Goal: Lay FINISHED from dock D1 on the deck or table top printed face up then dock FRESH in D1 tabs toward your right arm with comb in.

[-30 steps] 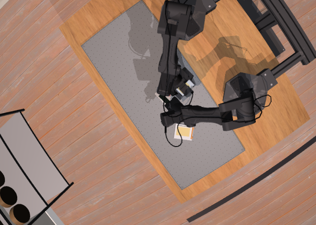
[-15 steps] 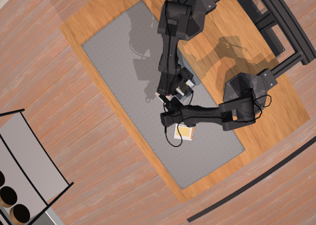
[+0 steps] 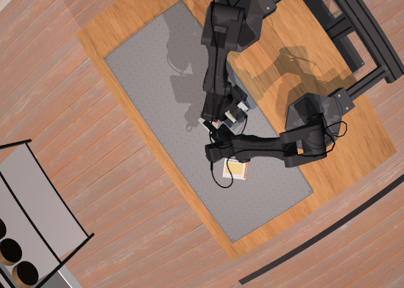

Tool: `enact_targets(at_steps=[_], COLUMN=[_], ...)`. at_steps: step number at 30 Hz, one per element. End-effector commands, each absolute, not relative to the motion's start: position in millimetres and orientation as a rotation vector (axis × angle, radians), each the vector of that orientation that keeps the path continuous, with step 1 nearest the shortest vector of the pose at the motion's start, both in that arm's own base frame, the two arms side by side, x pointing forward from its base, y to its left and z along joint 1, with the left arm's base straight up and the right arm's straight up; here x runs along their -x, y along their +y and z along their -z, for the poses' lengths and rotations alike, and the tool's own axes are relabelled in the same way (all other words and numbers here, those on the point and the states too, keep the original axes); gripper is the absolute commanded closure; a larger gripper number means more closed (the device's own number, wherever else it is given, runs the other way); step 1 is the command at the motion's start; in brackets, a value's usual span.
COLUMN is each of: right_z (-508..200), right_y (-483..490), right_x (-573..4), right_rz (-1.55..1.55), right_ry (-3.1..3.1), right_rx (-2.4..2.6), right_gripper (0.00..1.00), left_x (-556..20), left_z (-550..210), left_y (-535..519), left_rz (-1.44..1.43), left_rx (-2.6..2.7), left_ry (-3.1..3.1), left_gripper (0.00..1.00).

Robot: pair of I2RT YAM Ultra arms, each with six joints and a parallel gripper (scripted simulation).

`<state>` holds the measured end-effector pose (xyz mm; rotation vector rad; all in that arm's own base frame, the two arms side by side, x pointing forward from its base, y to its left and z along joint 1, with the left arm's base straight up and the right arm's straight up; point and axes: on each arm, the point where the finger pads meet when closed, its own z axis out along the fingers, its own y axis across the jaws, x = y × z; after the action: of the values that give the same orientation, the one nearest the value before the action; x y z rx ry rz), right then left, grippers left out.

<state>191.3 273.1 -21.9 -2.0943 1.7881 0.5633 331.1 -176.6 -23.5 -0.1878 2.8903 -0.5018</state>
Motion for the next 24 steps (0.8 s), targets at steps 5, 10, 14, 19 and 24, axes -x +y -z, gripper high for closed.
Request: enact_targets(at_steps=[5,10,14,19,24], right_z=[20.5,20.5,20.5,17.8,17.8], right_y=[274.2,274.2,274.2,276.1,276.1], right_x=[-194.4,-194.4,-194.4,-197.0,-197.0], right_rz=[-0.588,-0.588,-0.588,-0.584,-0.584], right_ry=[1.788,1.788,1.788,1.784,1.784], right_rx=[2.068,2.068,2.068,2.065,2.065], right_gripper=[0.02,0.02,0.02,0.02,0.02], left_x=[-282.8,-282.8,-282.8,-282.8,-282.8], left_z=[74.6,74.6,74.6,74.6,74.6], left_y=[-144.1,-144.1,-144.1,-144.1,-144.1], left_rz=[0.281,0.281,0.281,0.281,0.281], left_rx=[0.246,0.246,0.246,0.246,0.246], left_ry=[3.076,3.076,3.076,3.076,3.076], left_gripper=[1.00,1.00,1.00,1.00,1.00])
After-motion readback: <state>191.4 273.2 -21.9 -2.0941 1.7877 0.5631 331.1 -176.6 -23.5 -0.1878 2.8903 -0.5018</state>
